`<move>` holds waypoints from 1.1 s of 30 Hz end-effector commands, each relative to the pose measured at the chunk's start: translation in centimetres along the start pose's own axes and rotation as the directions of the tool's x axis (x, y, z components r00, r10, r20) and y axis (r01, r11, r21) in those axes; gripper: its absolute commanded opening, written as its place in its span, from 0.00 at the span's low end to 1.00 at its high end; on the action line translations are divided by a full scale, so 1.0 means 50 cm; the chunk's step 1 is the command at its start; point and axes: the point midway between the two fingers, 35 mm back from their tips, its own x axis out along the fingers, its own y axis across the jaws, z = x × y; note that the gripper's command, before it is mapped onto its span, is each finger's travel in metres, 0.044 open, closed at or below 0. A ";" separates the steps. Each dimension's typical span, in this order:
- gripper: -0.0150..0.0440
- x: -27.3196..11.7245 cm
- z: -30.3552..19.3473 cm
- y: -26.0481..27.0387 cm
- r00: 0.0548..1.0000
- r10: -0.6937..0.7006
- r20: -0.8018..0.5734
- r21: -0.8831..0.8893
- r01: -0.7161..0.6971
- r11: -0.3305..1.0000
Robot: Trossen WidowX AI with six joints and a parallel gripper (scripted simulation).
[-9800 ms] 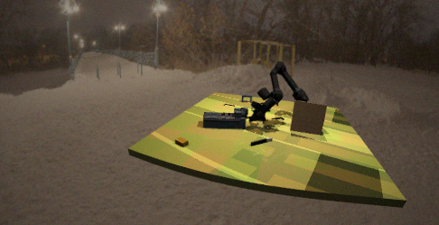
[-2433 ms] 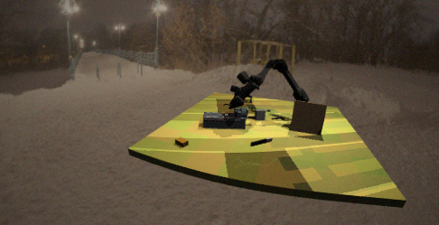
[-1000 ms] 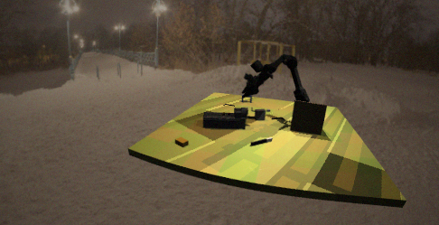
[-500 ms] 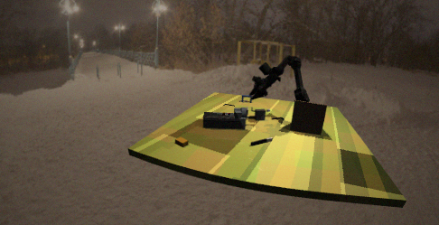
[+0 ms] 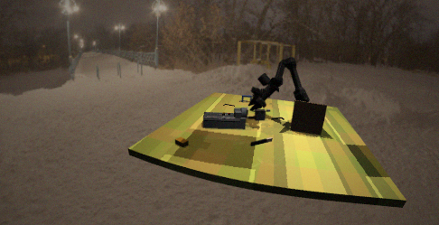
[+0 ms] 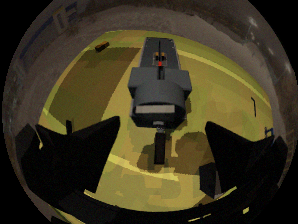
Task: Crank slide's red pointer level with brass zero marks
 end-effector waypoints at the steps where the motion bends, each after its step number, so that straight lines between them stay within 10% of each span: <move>1: 1.00 0.021 -0.033 0.000 1.000 0.004 -0.003 -0.009 -0.004 1.000; 33: 1.00 0.093 -0.108 -0.003 1.000 0.003 -0.004 -0.011 -0.003 1.000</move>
